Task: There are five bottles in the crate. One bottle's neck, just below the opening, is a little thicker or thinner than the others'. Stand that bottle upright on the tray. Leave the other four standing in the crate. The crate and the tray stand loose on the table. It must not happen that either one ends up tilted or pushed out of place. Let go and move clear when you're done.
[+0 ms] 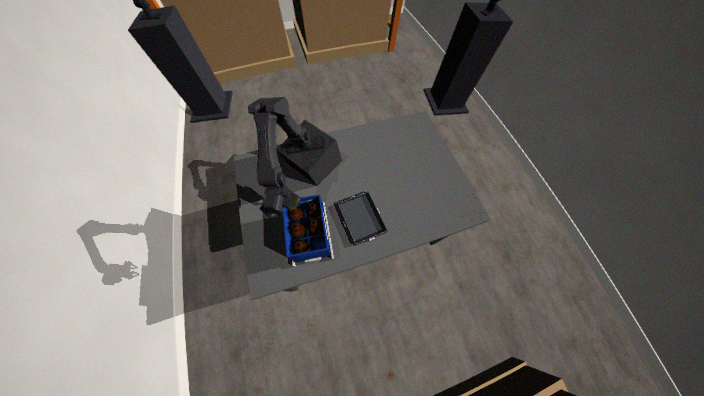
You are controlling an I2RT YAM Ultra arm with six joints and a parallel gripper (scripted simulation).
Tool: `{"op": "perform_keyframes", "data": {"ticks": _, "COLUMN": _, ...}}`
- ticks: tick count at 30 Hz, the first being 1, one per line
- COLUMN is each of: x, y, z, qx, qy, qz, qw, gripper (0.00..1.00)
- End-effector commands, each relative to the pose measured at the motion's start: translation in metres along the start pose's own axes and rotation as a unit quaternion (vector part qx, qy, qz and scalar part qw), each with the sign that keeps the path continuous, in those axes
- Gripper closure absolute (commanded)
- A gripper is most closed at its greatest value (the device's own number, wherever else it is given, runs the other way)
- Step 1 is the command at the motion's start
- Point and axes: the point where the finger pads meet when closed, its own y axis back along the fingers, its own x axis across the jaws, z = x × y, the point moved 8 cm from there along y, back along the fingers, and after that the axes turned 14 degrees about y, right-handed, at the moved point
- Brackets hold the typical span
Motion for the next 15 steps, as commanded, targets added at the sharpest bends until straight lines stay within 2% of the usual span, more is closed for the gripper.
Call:
{"op": "perform_keyframes", "data": {"ticks": 1, "x": 0.001, "y": 0.014, "z": 0.007, "qx": -0.034, "qy": -0.001, "qz": 0.006, "qw": 0.999, "gripper": 0.39}}
{"op": "perform_keyframes", "data": {"ticks": 9, "x": -0.002, "y": 0.002, "z": 0.001, "qx": -0.021, "qy": -0.001, "qz": 0.002, "qw": 1.0, "gripper": 0.39}}
{"op": "perform_keyframes", "data": {"ticks": 13, "x": -0.003, "y": -0.013, "z": 0.0, "qx": -0.004, "qy": -0.001, "qz": -0.003, "qw": 1.0, "gripper": 0.39}}
{"op": "perform_keyframes", "data": {"ticks": 15, "x": -0.003, "y": -0.014, "z": 0.0, "qx": -0.004, "qy": -0.002, "qz": -0.003, "qw": 1.0, "gripper": 0.39}}
